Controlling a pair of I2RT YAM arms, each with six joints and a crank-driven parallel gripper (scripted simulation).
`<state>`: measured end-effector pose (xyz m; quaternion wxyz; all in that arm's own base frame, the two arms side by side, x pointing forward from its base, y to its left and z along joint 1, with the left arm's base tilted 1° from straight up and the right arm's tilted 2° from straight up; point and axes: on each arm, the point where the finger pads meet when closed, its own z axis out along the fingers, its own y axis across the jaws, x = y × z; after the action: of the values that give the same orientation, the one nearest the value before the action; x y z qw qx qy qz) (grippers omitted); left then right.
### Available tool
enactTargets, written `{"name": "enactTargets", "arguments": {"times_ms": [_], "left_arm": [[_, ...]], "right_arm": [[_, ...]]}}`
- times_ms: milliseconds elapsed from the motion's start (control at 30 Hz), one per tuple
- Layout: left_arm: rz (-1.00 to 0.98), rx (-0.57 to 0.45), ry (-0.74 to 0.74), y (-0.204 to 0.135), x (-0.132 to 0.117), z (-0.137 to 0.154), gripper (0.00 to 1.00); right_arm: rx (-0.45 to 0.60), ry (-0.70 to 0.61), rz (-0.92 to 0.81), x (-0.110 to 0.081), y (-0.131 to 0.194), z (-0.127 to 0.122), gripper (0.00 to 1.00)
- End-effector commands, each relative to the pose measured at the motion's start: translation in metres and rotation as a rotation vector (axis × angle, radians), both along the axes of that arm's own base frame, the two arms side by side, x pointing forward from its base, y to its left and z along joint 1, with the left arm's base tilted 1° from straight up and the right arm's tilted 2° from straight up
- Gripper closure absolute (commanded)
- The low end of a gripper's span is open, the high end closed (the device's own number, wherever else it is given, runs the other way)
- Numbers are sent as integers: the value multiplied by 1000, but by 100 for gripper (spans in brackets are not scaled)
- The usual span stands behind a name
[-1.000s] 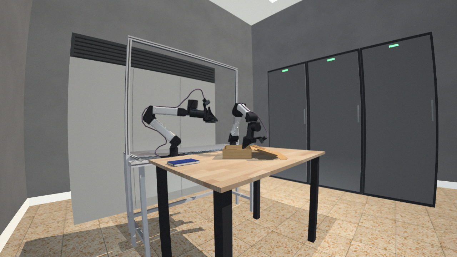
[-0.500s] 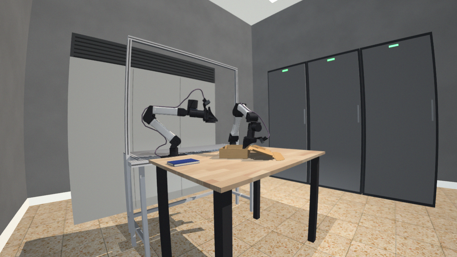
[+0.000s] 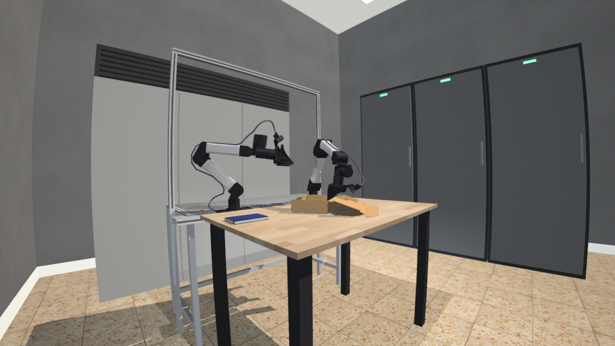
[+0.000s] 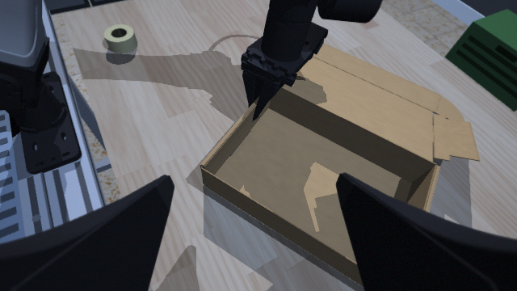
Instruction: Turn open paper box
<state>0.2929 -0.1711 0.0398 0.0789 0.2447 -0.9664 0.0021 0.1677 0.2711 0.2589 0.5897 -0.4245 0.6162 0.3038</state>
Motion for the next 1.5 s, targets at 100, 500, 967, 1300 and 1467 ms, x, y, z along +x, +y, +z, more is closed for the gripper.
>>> {"name": "enactTargets", "arguments": {"times_ms": [100,500,967,1300,1467], "left_arm": [[-71,8,-1,5,5,-2,100],[-165,5,-1,10,8,-2,100],[-271,3,0,14,10,-2,100],[-341,1,-3,17,13,-2,100],[-387,1,1,18,14,-2,100]], "right_arm": [[-3,8,2,1,8,3,0],[-23,21,-6,7,22,-8,0],[-31,21,-15,13,34,-14,0],[-32,17,-21,16,42,-17,0],[-34,12,-24,18,45,-19,0]]}}
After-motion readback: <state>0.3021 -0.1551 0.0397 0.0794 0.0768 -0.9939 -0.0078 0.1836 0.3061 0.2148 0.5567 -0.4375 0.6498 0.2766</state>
